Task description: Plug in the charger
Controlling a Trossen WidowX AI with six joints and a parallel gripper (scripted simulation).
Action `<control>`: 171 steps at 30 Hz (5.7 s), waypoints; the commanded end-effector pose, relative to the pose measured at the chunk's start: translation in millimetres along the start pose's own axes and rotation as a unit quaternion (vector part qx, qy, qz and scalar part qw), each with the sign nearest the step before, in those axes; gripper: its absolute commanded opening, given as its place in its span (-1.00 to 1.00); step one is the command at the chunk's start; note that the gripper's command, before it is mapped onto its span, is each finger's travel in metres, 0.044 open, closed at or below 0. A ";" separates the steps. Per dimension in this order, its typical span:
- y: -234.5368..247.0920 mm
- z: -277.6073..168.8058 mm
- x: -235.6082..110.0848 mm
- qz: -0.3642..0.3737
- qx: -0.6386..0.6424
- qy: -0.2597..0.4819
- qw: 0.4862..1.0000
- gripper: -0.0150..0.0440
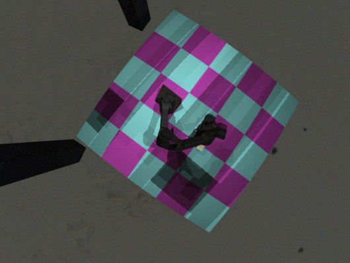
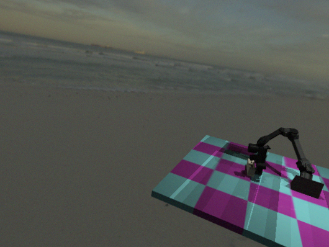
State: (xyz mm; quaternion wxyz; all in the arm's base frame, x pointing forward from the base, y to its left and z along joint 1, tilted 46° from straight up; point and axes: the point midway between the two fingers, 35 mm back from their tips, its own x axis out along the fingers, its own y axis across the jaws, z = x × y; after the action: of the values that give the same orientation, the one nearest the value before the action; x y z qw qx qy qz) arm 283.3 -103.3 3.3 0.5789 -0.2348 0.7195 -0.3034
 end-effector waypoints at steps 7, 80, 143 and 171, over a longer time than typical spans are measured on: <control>-0.1 6.3 -0.5 -0.001 0.000 -0.003 1.000 -0.49; -0.5 12.0 -0.3 -0.001 0.000 -0.003 1.000 -0.49; -0.2 2.6 -0.2 -0.001 -0.004 0.002 1.000 1.00; -0.1 -4.7 0.4 -0.001 -0.001 -0.002 1.000 1.00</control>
State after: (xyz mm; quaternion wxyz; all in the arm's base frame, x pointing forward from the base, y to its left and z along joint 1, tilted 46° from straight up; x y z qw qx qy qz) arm 280.7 -102.7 3.8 0.5803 -0.2371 0.7185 -0.3013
